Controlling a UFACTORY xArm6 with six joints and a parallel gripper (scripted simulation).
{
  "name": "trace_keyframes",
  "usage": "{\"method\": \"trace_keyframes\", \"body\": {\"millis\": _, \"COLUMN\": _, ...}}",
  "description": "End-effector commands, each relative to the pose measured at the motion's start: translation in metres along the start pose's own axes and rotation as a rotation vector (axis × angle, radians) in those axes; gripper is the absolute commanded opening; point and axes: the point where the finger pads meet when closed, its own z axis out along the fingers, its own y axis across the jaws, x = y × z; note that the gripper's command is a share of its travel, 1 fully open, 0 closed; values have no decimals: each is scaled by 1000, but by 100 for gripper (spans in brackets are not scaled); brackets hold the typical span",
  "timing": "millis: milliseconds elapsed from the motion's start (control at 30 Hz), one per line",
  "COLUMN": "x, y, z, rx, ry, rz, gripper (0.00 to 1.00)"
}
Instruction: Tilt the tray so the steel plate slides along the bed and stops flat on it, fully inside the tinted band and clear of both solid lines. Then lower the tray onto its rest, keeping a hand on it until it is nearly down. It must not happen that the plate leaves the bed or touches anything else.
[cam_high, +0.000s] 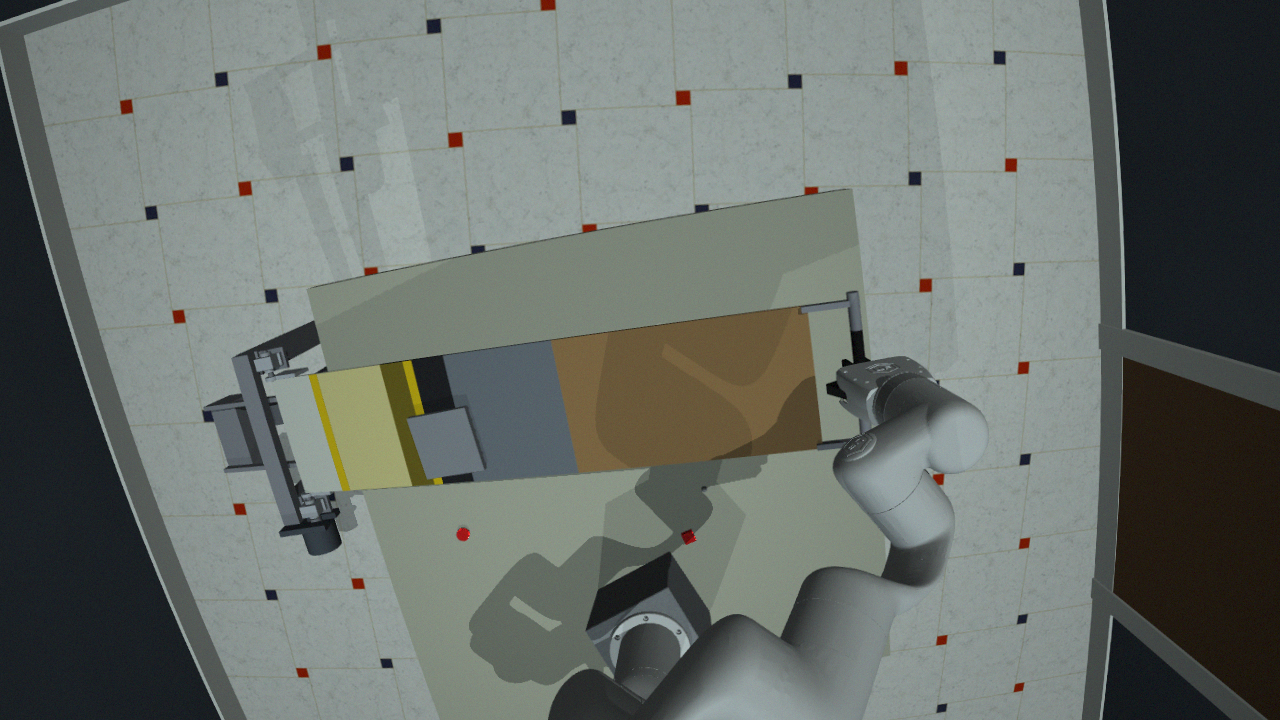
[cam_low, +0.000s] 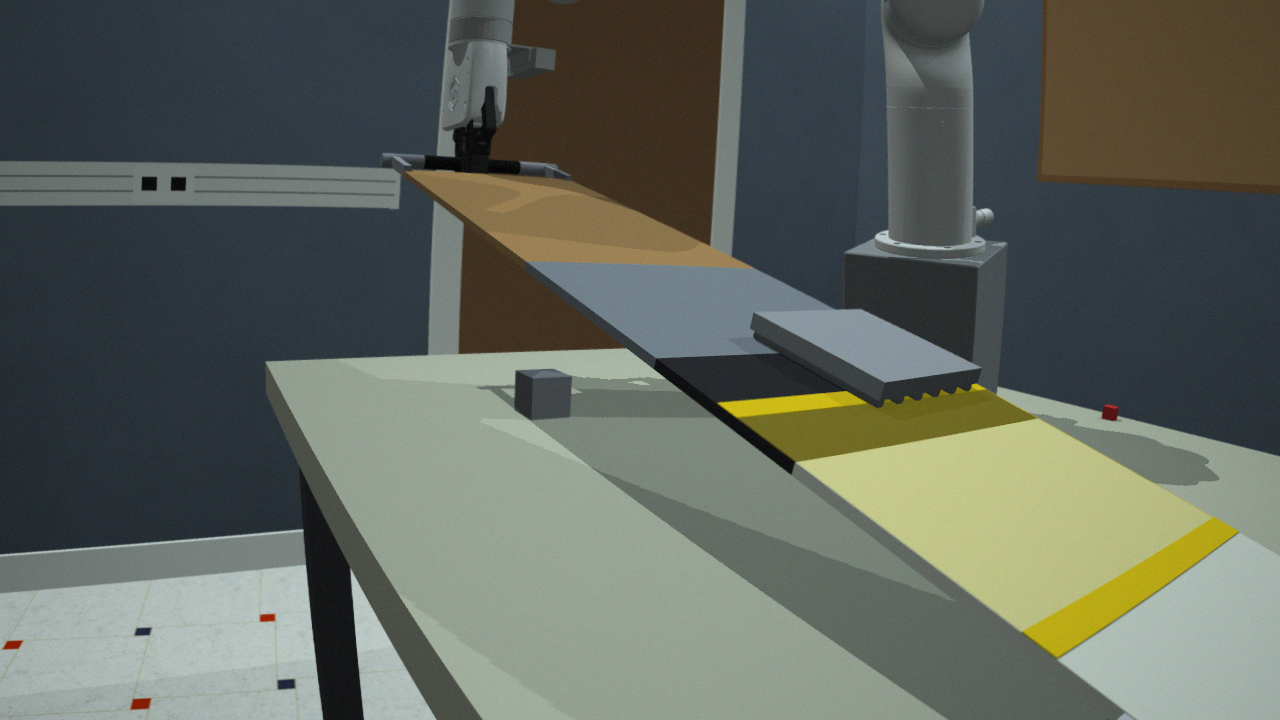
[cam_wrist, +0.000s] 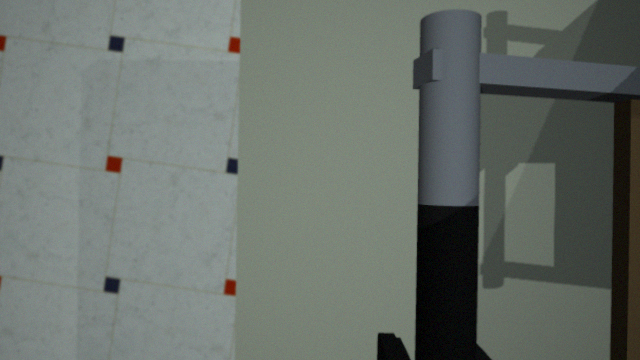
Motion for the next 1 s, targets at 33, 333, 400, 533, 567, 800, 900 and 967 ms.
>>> {"method": "trace_keyframes", "body": {"millis": 33, "x": -2, "y": 0, "z": -10, "rx": 6, "ry": -5, "rz": 0, "gripper": 0}}
{"method": "trace_keyframes", "body": {"millis": 333, "x": -2, "y": 0, "z": -11, "rx": 6, "ry": -5, "rz": 0, "gripper": 0}}
{"method": "trace_keyframes", "body": {"millis": 400, "x": -2, "y": 1, "z": -15, "rx": 6, "ry": -5, "rz": 0, "gripper": 0}}
{"method": "trace_keyframes", "body": {"millis": 533, "x": -2, "y": 3, "z": -22, "rx": 6, "ry": -5, "rz": 0, "gripper": 0}}
{"method": "trace_keyframes", "body": {"millis": 567, "x": -2, "y": 3, "z": -23, "rx": 6, "ry": -5, "rz": 0, "gripper": 0}}
{"method": "trace_keyframes", "body": {"millis": 800, "x": -2, "y": 3, "z": -23, "rx": 6, "ry": -5, "rz": 0, "gripper": 0}}
{"method": "trace_keyframes", "body": {"millis": 900, "x": -2, "y": 3, "z": -23, "rx": 6, "ry": -5, "rz": 0, "gripper": 0}}
{"method": "trace_keyframes", "body": {"millis": 967, "x": -2, "y": 3, "z": -22, "rx": 6, "ry": -5, "rz": 0, "gripper": 0}}
